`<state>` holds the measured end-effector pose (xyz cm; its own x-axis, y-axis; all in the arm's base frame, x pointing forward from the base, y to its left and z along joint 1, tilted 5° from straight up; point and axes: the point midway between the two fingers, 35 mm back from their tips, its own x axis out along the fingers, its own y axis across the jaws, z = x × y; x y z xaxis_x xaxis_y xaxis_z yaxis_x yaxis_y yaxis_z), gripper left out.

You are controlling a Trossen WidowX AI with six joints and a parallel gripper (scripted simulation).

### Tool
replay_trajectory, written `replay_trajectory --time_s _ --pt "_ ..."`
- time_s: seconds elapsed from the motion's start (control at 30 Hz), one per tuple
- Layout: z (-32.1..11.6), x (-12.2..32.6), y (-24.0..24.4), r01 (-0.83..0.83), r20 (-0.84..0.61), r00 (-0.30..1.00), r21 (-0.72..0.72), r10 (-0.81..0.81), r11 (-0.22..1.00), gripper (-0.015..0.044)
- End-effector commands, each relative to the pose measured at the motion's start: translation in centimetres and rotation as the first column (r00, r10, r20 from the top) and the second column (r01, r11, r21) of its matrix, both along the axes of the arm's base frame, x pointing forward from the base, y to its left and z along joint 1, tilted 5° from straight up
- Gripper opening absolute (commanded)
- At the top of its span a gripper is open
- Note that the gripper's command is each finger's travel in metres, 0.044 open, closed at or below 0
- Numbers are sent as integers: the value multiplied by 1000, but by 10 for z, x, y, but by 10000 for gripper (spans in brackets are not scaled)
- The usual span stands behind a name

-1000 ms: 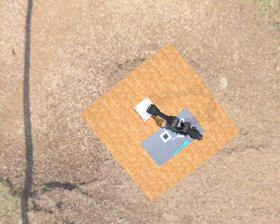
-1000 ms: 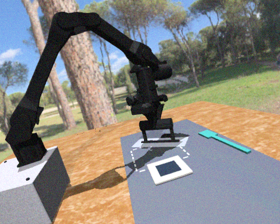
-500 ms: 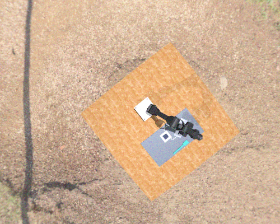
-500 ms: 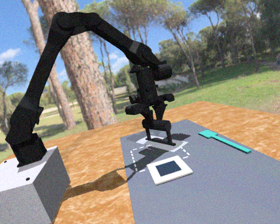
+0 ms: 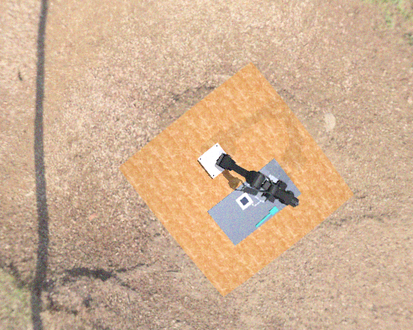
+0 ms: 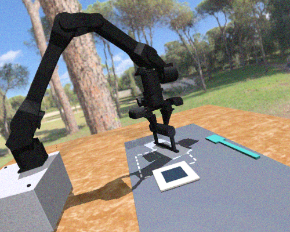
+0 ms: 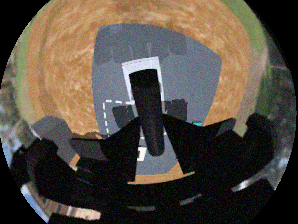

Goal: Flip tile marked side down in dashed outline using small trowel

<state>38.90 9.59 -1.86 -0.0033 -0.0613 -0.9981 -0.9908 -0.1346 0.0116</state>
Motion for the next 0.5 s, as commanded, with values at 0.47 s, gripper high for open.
replay_trajectory --time_s 0.47 --pt "0 0 0 10 1 1000 3 -10 1000 270"
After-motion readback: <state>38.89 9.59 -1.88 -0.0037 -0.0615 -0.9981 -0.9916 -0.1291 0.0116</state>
